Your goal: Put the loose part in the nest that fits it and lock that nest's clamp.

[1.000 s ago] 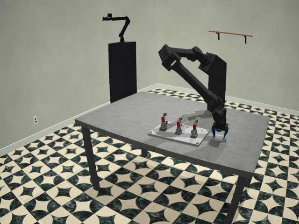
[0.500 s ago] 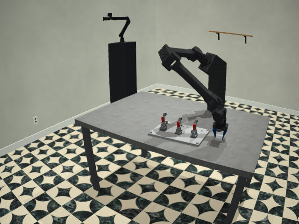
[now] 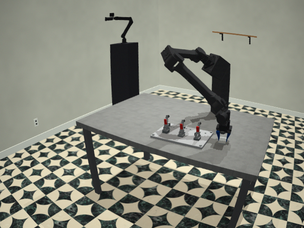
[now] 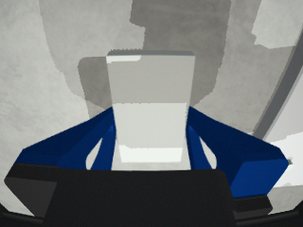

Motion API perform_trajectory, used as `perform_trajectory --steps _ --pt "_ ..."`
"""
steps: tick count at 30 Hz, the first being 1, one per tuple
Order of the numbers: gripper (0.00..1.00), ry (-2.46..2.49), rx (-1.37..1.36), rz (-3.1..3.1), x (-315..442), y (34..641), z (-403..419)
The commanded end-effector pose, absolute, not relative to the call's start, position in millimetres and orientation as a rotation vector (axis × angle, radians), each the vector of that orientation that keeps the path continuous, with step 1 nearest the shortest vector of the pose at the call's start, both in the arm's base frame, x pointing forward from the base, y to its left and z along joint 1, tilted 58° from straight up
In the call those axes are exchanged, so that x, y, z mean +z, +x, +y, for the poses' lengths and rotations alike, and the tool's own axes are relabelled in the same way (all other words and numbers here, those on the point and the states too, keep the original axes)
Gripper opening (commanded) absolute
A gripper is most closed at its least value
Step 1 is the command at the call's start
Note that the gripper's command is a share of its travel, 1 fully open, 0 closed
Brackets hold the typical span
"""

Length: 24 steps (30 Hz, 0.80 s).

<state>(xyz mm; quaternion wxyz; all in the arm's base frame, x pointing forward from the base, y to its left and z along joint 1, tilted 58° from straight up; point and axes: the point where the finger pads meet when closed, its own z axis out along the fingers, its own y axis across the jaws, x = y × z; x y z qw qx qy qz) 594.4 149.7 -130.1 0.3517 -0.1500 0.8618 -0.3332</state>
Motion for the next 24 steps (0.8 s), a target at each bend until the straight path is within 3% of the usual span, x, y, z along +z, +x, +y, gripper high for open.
perform_trajectory --steps 1,24 --pt "0.00 -0.399 -0.855 2.223 -131.1 594.4 155.0" --pt "0.00 -0.407 -0.846 2.221 -116.3 577.9 170.5"
